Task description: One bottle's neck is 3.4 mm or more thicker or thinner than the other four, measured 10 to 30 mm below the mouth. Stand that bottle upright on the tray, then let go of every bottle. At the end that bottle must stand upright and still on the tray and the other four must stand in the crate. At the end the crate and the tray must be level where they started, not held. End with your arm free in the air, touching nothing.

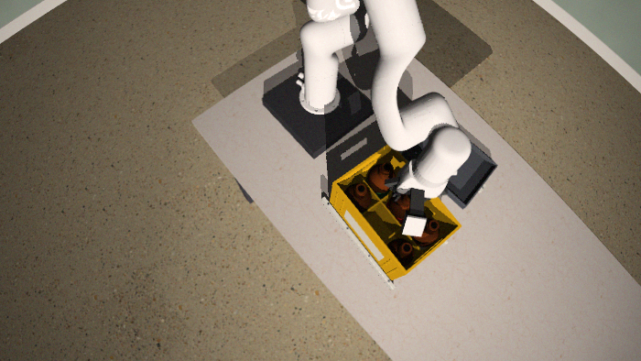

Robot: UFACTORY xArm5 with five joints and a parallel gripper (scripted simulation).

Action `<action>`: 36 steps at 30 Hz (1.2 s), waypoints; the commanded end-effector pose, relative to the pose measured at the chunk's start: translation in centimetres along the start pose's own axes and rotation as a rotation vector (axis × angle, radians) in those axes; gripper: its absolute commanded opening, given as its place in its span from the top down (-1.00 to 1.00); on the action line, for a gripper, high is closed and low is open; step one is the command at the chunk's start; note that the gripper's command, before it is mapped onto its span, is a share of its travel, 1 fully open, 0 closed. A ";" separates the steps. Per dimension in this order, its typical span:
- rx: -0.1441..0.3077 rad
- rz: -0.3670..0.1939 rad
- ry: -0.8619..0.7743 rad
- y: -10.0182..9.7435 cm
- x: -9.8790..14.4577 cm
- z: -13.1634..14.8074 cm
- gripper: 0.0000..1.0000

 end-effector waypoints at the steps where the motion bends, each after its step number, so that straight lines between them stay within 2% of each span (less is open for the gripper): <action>1: -0.002 0.003 0.000 -0.1 -0.1 -0.1 -0.30; 24: -0.002 0.003 0.000 -0.2 -0.1 -0.1 -0.30; 36: -0.002 0.003 0.000 -1.6 -0.1 0.0 -0.30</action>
Point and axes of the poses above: the point where the finger pads meet when closed, its own y axis out along the fingers, its own z axis across the jaws, x = y × z, the point moved 5 cm from there along -y, back along the fingers, and after that the axes turned 4 degrees about -y, right-handed, at the moved point
